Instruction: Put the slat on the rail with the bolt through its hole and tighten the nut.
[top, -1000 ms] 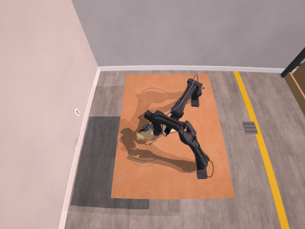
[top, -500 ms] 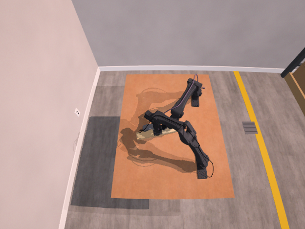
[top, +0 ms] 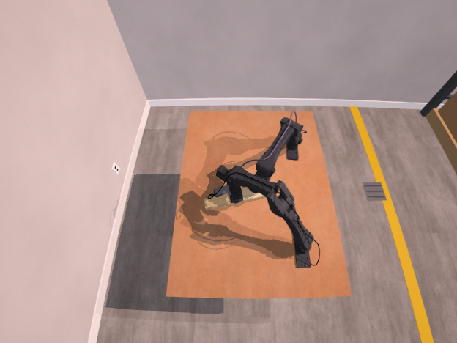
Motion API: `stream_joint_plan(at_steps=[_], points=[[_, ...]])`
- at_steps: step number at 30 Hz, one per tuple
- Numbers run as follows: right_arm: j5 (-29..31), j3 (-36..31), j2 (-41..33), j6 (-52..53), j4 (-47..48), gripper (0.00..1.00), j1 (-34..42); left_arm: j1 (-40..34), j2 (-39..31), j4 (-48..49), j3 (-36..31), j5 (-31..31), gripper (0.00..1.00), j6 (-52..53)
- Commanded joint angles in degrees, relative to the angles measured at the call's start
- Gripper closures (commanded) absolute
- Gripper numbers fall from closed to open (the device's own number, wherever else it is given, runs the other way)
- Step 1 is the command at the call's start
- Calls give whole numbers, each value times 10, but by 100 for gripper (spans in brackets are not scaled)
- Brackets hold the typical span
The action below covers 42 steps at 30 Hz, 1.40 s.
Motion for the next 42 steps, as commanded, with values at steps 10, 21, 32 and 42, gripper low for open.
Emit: stream_joint_plan(at_steps=[10, 21, 32, 42], points=[[2, -1, -7, 280, 2, 88, -5, 0, -5, 0, 2, 0, 28, 0], [5, -1, -7, 293, 2, 88, -4, 0, -5, 0, 2, 0, 28, 0], [5, -1, -7, 293, 2, 88, -4, 0, -5, 0, 2, 0, 28, 0], [5, -1, -7, 293, 2, 88, -4, 0, -5, 0, 2, 0, 28, 0]])
